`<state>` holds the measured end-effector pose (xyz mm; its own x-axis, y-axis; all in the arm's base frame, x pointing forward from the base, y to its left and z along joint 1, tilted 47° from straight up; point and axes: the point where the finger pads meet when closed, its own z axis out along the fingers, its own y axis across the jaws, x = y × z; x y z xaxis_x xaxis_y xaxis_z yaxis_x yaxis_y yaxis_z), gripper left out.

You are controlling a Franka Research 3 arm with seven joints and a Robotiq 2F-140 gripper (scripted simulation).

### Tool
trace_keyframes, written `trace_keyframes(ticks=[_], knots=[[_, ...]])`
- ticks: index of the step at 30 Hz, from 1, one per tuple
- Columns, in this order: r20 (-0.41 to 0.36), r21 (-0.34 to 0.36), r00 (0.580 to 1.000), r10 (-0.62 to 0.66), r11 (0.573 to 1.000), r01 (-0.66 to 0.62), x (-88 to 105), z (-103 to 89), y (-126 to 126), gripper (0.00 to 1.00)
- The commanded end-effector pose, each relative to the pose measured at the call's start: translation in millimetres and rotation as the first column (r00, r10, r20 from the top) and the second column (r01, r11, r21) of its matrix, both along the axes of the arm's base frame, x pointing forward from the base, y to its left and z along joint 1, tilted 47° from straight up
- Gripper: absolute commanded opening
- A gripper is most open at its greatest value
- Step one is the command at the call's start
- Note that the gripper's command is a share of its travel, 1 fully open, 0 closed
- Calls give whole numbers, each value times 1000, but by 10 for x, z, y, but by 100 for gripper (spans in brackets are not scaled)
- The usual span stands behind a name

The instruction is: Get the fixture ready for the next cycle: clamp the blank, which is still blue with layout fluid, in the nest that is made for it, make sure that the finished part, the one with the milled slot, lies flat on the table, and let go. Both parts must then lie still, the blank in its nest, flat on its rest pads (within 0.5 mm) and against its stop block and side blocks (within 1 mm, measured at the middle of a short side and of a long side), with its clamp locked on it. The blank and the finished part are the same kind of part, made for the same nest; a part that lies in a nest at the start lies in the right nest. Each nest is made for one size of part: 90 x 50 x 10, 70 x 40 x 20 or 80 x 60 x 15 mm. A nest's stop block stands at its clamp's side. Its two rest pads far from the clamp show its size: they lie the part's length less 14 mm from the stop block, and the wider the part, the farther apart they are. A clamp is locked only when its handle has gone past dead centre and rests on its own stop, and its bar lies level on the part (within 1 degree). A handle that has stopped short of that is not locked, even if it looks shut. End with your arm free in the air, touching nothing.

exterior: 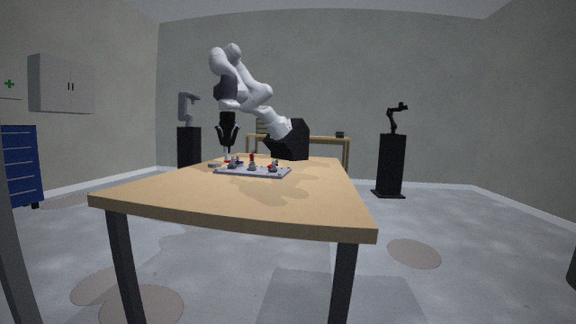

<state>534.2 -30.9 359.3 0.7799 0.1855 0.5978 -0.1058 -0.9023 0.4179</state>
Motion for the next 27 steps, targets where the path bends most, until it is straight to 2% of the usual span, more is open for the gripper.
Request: trace_keyframes(ticks=[1,27], knots=[[3,2,1000,-1,1000,1,15,0,-6,0],[3,2,1000,-1,1000,1,38,-26,-20,0]])
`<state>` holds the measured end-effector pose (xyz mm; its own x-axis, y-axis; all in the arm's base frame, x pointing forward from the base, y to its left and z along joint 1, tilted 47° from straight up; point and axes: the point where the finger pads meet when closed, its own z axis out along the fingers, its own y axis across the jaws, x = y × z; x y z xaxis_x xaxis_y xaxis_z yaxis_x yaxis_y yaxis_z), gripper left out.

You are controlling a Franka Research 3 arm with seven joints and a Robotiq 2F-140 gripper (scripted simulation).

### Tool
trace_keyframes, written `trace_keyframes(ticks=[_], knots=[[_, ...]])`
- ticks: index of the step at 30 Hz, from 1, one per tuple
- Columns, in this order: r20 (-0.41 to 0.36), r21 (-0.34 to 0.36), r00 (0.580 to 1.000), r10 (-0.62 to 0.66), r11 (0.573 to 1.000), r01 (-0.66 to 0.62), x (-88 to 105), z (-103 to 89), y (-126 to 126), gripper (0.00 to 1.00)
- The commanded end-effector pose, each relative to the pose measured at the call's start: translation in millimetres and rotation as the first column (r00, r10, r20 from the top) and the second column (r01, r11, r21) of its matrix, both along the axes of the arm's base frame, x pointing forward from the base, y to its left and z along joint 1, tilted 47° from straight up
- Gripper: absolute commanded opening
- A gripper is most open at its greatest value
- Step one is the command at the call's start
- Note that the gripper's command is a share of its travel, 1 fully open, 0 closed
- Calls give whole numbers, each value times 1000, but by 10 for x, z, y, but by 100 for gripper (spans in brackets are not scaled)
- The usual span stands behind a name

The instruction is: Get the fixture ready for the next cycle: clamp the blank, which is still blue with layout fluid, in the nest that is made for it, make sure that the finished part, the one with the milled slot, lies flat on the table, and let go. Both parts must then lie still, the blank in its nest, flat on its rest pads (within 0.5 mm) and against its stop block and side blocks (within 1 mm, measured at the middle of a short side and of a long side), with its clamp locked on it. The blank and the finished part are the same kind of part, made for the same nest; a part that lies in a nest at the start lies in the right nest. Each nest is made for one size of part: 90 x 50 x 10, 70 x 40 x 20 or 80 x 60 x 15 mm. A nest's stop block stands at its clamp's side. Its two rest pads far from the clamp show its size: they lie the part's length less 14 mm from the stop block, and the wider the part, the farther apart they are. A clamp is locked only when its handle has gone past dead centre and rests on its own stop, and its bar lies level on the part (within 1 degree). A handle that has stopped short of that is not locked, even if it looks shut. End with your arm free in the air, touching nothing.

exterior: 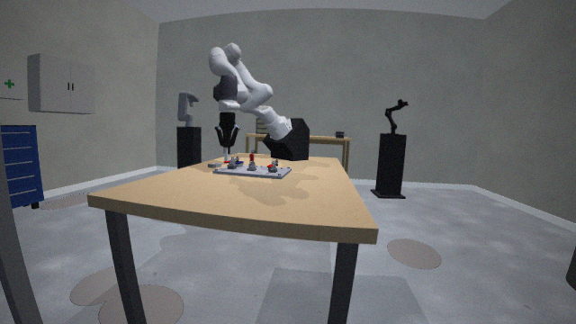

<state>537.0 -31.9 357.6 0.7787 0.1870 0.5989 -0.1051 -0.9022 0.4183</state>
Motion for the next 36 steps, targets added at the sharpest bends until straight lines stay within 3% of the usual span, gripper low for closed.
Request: trace_keyframes(ticks=[1,23,36], knots=[[2,3,1000,-3,1000,3,11,-10,-10,0],[2,3,1000,-3,1000,3,-89,100,53,0],[2,3,1000,-3,1000,3,-359,398,222,0]])
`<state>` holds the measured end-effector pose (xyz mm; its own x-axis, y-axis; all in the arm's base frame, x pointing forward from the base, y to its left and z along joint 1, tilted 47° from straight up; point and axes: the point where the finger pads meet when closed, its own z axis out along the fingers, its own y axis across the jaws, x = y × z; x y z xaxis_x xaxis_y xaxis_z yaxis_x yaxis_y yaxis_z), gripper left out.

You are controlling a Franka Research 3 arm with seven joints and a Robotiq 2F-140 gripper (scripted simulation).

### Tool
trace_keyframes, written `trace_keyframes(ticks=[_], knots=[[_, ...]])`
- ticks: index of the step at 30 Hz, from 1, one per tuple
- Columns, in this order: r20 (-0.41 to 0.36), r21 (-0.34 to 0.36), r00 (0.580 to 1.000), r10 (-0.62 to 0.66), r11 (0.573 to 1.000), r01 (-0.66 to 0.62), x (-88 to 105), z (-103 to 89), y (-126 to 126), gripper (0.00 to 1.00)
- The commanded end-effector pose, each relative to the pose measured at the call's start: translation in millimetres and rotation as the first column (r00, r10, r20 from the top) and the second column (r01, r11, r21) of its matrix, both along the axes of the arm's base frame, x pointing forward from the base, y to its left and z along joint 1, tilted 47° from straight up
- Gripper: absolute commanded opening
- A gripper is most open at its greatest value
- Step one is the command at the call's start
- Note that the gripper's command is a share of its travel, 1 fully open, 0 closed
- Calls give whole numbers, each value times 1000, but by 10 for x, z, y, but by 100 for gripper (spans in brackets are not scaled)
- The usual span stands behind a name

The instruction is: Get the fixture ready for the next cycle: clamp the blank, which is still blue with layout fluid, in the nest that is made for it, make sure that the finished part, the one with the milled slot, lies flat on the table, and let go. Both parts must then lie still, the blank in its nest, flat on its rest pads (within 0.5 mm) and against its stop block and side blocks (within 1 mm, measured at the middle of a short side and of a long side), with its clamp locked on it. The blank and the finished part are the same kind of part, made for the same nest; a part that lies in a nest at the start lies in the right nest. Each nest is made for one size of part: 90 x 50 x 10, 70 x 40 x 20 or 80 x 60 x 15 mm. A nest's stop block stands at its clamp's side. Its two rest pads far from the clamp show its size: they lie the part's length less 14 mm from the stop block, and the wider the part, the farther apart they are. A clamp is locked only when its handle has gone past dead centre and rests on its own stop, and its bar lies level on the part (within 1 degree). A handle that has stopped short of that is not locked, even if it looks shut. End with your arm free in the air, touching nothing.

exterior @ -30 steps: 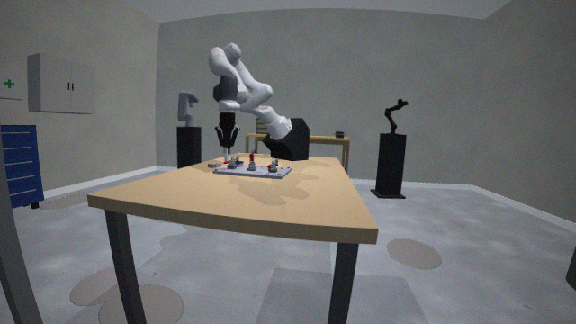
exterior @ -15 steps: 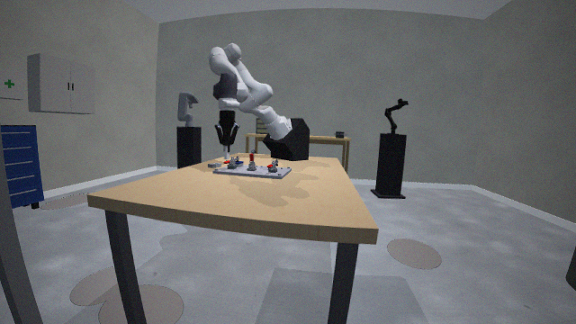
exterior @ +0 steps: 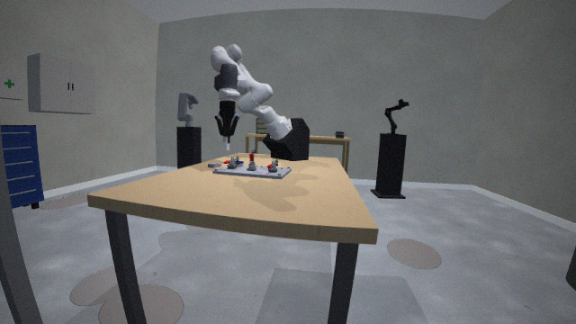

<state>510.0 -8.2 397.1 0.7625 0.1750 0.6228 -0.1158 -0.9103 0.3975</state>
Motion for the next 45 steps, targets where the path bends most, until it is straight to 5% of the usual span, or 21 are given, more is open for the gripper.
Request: trace_keyframes(ticks=[1,12,13,45], knots=[[-25,-17,1000,-3,1000,3,-105,20,-5,0],[-25,-17,1000,-3,1000,3,-157,78,28,0],[-25,-17,1000,-3,1000,3,-157,78,28,100],[-25,-17,1000,-3,1000,3,-157,78,28,100]])
